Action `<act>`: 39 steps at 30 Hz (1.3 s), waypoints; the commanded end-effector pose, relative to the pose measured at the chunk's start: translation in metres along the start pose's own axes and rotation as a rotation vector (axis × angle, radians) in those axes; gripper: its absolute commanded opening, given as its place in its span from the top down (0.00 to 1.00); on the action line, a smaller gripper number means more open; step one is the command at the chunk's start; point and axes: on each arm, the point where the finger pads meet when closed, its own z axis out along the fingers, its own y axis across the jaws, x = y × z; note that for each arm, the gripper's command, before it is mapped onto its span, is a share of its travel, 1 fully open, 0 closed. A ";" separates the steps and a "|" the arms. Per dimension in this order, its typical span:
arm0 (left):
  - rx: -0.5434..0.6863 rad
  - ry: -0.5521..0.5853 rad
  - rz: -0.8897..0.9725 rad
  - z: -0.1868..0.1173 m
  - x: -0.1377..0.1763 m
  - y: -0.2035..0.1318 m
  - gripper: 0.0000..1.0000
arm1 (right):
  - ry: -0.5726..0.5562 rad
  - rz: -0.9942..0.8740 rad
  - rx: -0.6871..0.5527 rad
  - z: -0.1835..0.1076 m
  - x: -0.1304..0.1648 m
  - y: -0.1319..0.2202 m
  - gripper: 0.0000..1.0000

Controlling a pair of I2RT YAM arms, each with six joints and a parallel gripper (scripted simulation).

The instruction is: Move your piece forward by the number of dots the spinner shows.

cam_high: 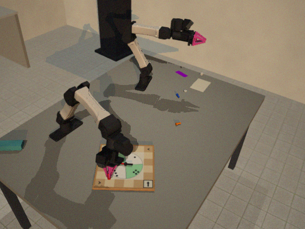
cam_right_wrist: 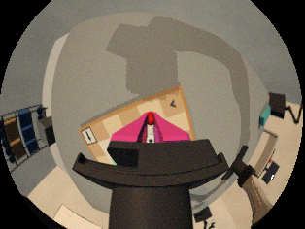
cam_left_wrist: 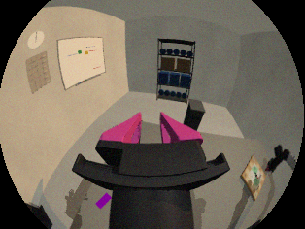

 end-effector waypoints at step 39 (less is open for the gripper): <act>0.000 -0.011 0.000 -0.001 -0.004 0.000 0.70 | -0.010 -0.577 -0.268 -0.017 0.028 0.099 1.00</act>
